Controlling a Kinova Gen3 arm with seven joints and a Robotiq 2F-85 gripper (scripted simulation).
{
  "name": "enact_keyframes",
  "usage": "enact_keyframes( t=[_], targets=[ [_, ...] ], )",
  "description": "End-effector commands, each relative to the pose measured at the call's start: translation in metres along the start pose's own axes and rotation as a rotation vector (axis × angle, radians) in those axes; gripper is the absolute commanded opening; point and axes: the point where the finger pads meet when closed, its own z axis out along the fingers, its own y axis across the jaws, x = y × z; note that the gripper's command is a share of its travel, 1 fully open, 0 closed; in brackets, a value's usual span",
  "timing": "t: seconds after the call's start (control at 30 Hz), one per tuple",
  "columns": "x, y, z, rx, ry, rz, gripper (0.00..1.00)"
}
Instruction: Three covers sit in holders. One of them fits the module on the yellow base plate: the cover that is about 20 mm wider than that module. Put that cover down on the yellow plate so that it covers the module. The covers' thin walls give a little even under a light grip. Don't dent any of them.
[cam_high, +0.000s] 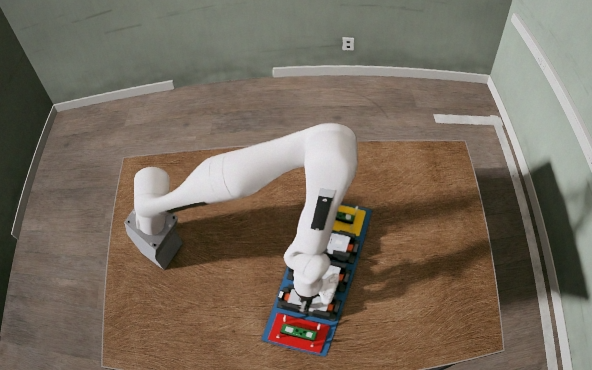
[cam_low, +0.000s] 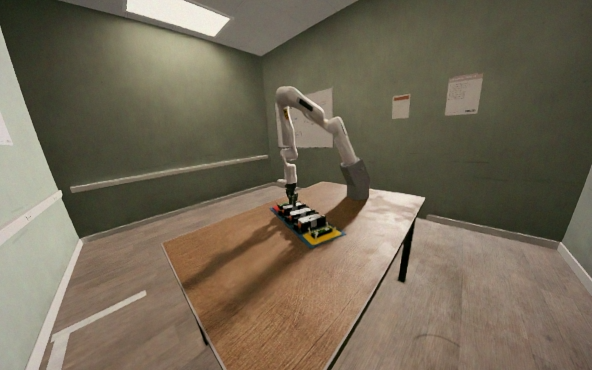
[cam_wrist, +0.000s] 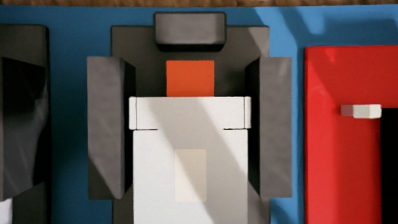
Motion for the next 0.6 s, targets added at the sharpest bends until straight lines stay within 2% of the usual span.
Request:
enact_keyframes(
  t=[0.0,0.2,0.57],
  targets=[
    [0.001,0.000,-0.010,0.000,0.002,0.000,0.00],
    [0.001,0.000,-0.028,0.000,0.002,0.000,0.00],
    [0.001,0.000,-0.028,0.000,0.003,0.000,0.01]
  ],
)
